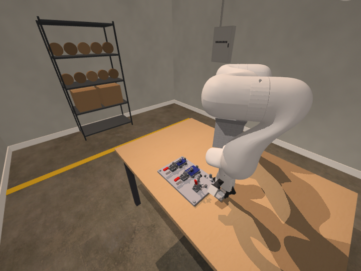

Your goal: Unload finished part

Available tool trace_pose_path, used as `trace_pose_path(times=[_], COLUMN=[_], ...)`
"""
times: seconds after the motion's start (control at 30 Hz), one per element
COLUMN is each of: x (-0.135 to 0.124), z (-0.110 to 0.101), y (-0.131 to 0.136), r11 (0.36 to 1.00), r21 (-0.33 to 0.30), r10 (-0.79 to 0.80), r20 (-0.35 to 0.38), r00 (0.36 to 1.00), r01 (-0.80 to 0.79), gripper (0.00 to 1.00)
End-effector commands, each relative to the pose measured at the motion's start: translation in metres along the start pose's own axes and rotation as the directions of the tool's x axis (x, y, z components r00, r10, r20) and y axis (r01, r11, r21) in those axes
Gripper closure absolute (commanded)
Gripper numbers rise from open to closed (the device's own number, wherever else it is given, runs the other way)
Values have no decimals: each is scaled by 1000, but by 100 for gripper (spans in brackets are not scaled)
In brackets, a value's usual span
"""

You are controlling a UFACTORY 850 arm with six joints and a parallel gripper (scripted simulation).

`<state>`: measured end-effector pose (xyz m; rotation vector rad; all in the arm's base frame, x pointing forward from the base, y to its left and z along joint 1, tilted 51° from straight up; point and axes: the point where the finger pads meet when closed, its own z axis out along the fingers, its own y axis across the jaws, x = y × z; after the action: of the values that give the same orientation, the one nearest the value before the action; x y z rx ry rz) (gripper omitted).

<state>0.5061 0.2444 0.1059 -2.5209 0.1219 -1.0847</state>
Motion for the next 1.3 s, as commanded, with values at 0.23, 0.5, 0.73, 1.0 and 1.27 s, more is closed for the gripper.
trace_pose_path(times=[0.23,0.5,0.73,1.0,1.27], x=[0,0,0,0,0], z=[0,0,0,0,0], y=[0,0,0,0,0], r11=[1000,1000,1000,1000,1000], r21=[0,0,0,0,0], r10=[0,0,0,0,0], r20=[0,0,0,0,0], r00=[1000,1000,1000,1000,1000], r01=[0,0,0,0,0], gripper=[19,19,19,19,19])
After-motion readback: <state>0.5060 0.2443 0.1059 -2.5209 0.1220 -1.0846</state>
